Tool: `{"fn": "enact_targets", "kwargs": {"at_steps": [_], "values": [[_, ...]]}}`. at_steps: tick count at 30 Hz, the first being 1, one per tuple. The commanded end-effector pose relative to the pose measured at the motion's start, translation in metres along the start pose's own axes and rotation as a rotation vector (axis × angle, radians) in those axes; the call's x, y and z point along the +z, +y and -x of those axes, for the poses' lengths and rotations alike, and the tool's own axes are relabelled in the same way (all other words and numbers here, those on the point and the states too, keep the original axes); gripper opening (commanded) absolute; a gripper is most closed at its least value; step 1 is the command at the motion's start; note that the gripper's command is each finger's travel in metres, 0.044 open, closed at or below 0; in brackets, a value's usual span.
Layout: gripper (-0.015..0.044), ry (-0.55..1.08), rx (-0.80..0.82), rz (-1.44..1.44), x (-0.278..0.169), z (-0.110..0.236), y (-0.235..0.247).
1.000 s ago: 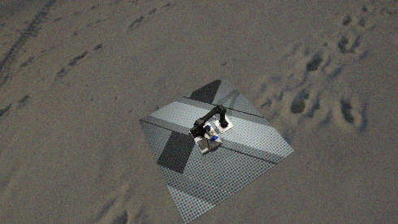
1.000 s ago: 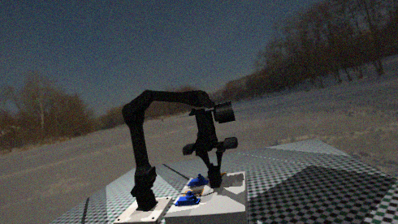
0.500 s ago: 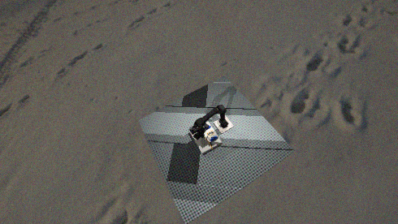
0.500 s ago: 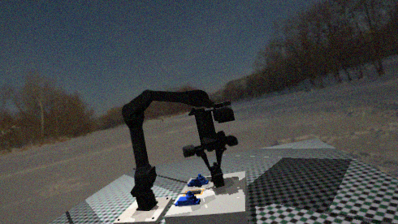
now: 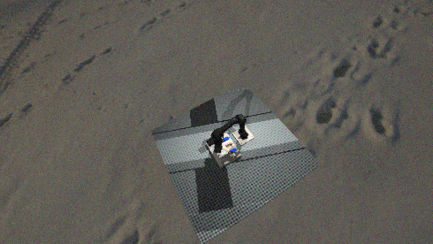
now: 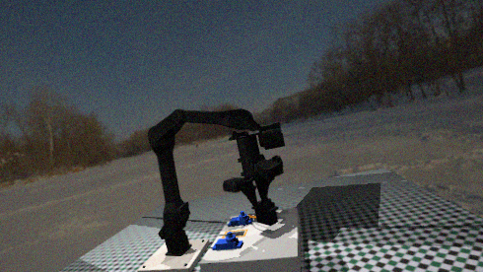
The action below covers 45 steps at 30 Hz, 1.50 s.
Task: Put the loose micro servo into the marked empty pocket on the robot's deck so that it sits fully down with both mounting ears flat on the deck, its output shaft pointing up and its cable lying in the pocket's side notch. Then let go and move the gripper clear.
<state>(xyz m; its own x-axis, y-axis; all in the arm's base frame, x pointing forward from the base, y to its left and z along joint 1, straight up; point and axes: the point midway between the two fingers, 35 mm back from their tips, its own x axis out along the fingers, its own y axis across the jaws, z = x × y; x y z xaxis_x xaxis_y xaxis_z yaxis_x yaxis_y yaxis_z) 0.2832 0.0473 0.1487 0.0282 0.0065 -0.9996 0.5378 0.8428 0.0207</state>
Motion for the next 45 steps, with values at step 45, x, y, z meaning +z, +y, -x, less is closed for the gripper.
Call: {"fn": "enact_targets", "kwargs": {"at_steps": [45], "values": [[0.0, 0.007, -0.005, 0.657, -0.074, 0.0, -0.059]]}}
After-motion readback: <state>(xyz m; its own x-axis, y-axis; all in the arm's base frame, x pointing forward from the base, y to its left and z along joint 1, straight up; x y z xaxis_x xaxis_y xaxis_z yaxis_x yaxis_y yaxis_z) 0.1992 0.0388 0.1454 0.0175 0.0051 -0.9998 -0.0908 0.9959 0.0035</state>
